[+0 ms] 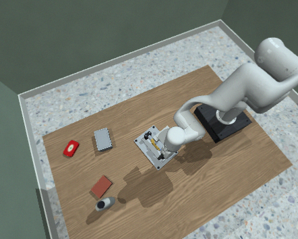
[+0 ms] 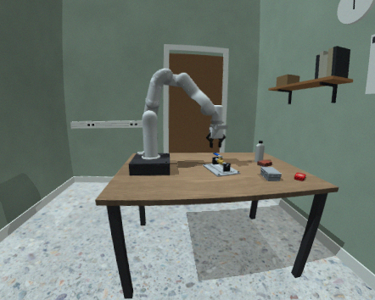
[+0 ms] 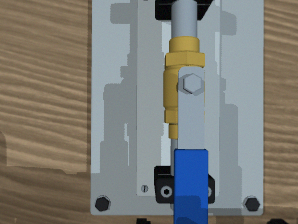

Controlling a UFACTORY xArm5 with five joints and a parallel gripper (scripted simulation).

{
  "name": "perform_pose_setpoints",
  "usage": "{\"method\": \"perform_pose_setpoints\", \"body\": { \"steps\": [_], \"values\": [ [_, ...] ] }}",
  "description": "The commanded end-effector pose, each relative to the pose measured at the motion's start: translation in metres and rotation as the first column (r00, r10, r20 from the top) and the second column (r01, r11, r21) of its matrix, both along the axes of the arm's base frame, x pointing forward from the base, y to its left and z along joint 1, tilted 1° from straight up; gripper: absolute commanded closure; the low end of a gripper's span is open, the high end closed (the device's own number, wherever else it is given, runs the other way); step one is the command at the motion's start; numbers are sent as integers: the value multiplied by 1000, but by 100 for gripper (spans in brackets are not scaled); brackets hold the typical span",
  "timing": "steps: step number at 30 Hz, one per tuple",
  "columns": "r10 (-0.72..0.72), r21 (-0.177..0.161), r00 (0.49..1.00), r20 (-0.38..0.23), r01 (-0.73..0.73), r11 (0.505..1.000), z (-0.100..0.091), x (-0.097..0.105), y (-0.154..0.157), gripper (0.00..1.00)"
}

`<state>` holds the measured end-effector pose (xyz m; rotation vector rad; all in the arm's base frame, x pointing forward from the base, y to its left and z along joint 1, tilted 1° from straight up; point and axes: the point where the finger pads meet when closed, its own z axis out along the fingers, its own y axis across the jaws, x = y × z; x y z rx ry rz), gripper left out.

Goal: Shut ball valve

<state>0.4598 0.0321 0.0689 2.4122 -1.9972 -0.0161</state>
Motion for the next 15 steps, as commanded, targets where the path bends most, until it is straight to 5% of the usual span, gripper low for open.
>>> {"method": "perform_pose_setpoints", "body": {
  "steps": [1,15],
  "values": [
    [0,0,1000,3,0,1000,-5,1,0,31],
    [0,0,1000,3,0,1000,-24,1,0,31]
  ]
}}
